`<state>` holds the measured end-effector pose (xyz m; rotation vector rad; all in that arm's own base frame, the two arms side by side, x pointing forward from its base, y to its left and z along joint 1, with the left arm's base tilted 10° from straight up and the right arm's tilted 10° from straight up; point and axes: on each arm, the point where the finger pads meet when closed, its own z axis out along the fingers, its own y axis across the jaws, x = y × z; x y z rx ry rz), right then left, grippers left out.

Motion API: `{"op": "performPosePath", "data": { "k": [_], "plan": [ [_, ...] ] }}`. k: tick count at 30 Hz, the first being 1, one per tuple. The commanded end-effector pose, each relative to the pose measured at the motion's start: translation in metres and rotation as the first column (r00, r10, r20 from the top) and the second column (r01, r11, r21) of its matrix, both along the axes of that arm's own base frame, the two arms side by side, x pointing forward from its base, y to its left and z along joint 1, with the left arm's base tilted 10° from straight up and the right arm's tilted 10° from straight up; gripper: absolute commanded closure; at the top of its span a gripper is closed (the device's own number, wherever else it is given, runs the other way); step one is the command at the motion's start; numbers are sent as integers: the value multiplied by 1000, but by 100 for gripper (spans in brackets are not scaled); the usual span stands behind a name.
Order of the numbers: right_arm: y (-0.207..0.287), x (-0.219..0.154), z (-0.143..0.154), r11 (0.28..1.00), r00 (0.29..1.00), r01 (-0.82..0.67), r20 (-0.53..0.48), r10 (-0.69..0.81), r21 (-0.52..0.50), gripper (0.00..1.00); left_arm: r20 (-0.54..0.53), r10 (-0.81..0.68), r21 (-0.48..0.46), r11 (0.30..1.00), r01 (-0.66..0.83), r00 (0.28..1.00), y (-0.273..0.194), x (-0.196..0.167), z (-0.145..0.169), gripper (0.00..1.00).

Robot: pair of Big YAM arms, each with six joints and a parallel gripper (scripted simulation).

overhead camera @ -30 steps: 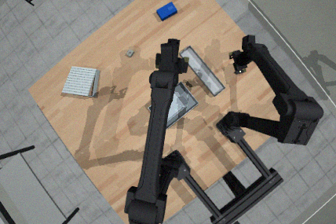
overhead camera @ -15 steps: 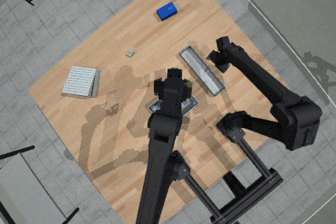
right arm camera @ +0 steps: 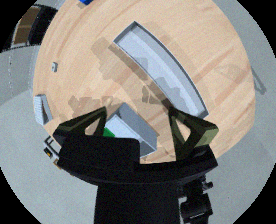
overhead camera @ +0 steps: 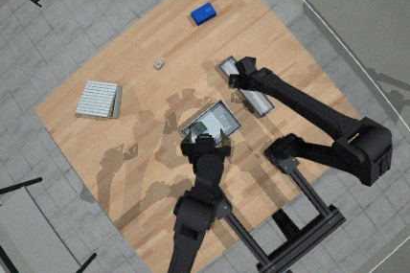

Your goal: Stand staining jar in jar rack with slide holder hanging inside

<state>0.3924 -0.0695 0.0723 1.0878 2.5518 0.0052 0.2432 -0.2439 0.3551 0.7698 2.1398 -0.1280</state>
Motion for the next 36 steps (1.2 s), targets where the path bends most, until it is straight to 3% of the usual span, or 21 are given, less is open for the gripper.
{"op": "performPosePath", "data": {
  "k": [1,8,14,22,24,27,31,36],
  "plan": [
    [58,19,13,949,951,-298,58,305,-104,0,28,35,-79,996,-33,999,37,-41,5,0],
    [111,22,14,853,859,-492,60,508,-173,0,43,64,-110,992,-59,997,65,-59,-8,0],
    [179,13,19,669,681,-693,60,730,-268,0,34,121,-54,991,-119,992,88,-63,-47,0],
    [258,-13,20,387,407,-843,27,913,-373,0,47,119,-30,993,-118,992,95,-65,-56,0],
    [258,-13,20,387,407,-843,27,913,-373,0,47,119,-30,993,-118,992,95,-65,-56,0],
    [287,-24,22,291,310,-866,20,951,-407,0,53,120,-44,992,-118,991,92,-64,-44,0],
    [315,-14,20,325,335,-869,38,941,-373,0,53,120,-44,992,-118,991,92,-64,-44,0],
    [326,-14,-15,447,463,-862,-11,886,-240,0,55,129,-56,990,-126,990,92,-62,-42,0]
  ]
}}
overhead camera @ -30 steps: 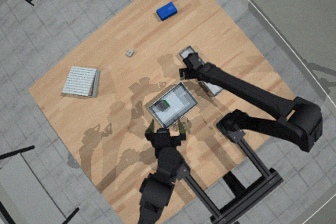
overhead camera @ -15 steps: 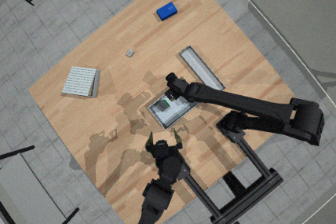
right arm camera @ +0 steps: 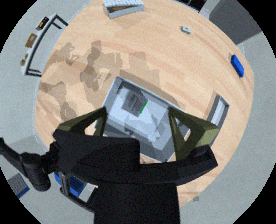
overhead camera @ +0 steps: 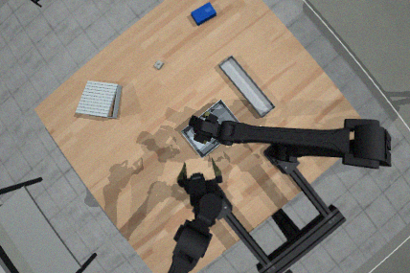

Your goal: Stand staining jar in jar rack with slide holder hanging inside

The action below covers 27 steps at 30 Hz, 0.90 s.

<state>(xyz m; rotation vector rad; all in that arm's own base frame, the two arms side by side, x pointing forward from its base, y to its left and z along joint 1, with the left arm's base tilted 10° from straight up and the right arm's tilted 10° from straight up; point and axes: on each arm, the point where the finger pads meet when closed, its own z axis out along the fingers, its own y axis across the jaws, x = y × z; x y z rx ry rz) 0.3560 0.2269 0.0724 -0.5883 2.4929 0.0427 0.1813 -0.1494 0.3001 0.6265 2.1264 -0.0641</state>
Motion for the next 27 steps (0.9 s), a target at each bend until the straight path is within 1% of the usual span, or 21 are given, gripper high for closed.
{"op": "performPosePath", "data": {
  "k": [1,2,3,5,10,16,20,22,26,27],
  "plan": [
    [30,22,-22,988,981,153,-119,-150,18,0,9,8,-34,999,-8,1000,-2,0,13,0],
    [29,23,-30,982,972,186,-148,-183,12,11,9,8,-34,999,-8,1000,-2,0,13,0],
    [27,25,-37,975,960,223,-175,-220,3,14,9,8,-34,999,-8,1000,-2,0,13,0],
    [27,25,-37,975,960,223,-175,-220,3,14,9,8,-34,999,-8,1000,-2,0,13,0],
    [18,29,-70,923,880,379,-283,-382,-66,14,9,8,-34,999,-8,1000,-2,0,13,0],
    [14,27,-102,866,792,475,-354,-498,-157,14,9,8,-34,999,-8,1000,-2,0,13,0],
    [13,26,-113,853,770,488,-368,-520,-186,14,9,8,-34,999,-8,1000,-2,0,13,0],
    [13,26,-113,853,770,488,-368,-520,-186,14,9,8,-34,999,-8,1000,-2,0,13,0],
    [11,26,-123,860,775,472,-372,-511,-196,14,9,8,-34,999,-8,1000,-2,0,13,0],
    [8,22,-127,858,773,471,-375,-513,-204,14,-5,8,-27,1000,-8,1000,0,-2,5,0]
  ]
}}
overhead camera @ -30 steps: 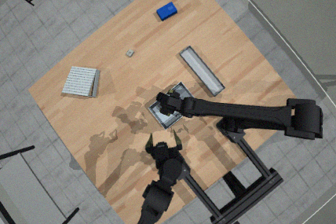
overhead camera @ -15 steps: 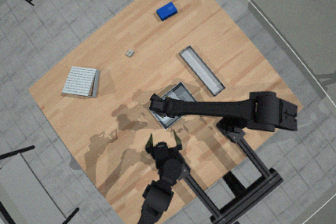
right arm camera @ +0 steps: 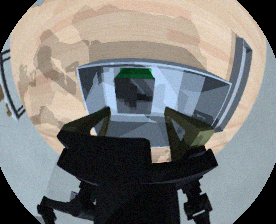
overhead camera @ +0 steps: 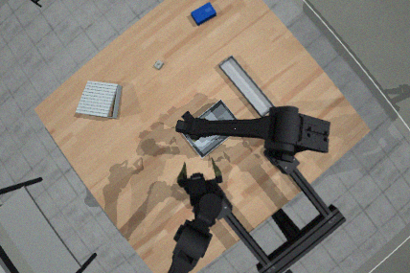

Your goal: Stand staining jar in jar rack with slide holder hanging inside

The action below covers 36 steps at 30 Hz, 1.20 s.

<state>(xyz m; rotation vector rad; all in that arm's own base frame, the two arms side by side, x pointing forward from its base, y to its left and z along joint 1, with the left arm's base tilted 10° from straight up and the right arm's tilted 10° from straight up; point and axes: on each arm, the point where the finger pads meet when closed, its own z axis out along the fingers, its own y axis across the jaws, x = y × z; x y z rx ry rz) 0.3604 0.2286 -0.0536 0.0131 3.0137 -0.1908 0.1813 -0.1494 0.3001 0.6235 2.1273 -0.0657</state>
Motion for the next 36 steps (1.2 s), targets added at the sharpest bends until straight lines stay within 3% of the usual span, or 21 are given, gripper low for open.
{"op": "performPosePath", "data": {
  "k": [1,10,14,15,29,36],
  "plan": [
    [3,14,-4,999,999,43,1,-43,5,14,-18,21,-18,1000,-22,1000,5,-3,-2,0],
    [11,27,-13,999,999,40,22,-40,21,14,-71,54,58,997,-50,996,22,-4,-45,0],
    [10,29,-16,999,999,43,21,-43,20,14,-66,53,48,998,-50,996,20,-3,-44,0],
    [11,31,-18,999,999,43,21,-43,20,14,-53,52,24,998,-50,997,18,-2,-29,0],
    [6,28,-40,999,999,43,7,-43,9,14,-55,52,28,998,-50,997,18,-1,-30,0],
    [5,28,-50,999,999,39,7,-39,9,22,-55,52,28,998,-50,997,18,-1,-30,0]
  ]
}}
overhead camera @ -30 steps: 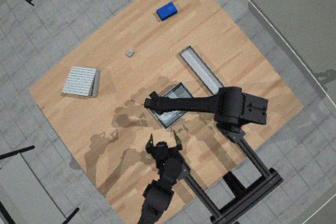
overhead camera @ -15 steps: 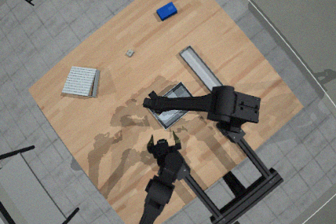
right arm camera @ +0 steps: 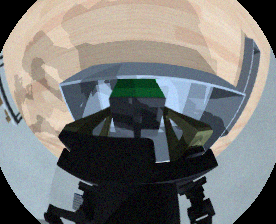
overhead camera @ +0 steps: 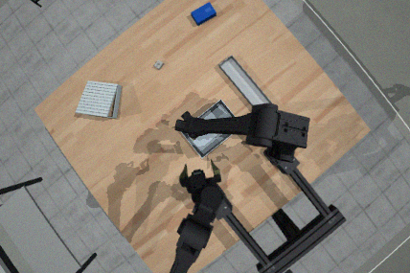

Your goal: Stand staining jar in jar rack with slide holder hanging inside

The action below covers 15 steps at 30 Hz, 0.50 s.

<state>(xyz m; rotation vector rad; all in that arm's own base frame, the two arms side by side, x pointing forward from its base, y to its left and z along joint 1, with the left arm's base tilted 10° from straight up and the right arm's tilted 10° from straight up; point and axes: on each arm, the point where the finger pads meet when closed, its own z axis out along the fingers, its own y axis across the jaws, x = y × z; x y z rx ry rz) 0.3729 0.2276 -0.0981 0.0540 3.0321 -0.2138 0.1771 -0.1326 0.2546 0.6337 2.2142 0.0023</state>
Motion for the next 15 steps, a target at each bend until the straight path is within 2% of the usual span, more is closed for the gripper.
{"op": "performPosePath", "data": {
  "k": [1,4,8,11,13,15],
  "plan": [
    [5,16,-7,1000,1000,10,26,-11,21,23,15,20,-40,999,-19,1000,1,3,15,0],
    [4,17,-12,1000,1000,5,24,-6,20,25,15,20,-40,999,-19,1000,1,3,15,0],
    [9,17,-4,1000,999,-3,40,2,30,37,15,20,-40,999,-19,1000,1,3,15,0],
    [11,16,-4,1000,999,-8,39,6,30,37,15,20,-40,999,-19,1000,1,3,15,0],
    [10,15,-4,1000,999,-7,39,6,29,43,15,20,-40,999,-19,1000,1,3,15,0],
    [13,14,7,999,999,-7,47,5,35,66,15,20,-40,999,-19,1000,1,3,15,0]
  ]
}}
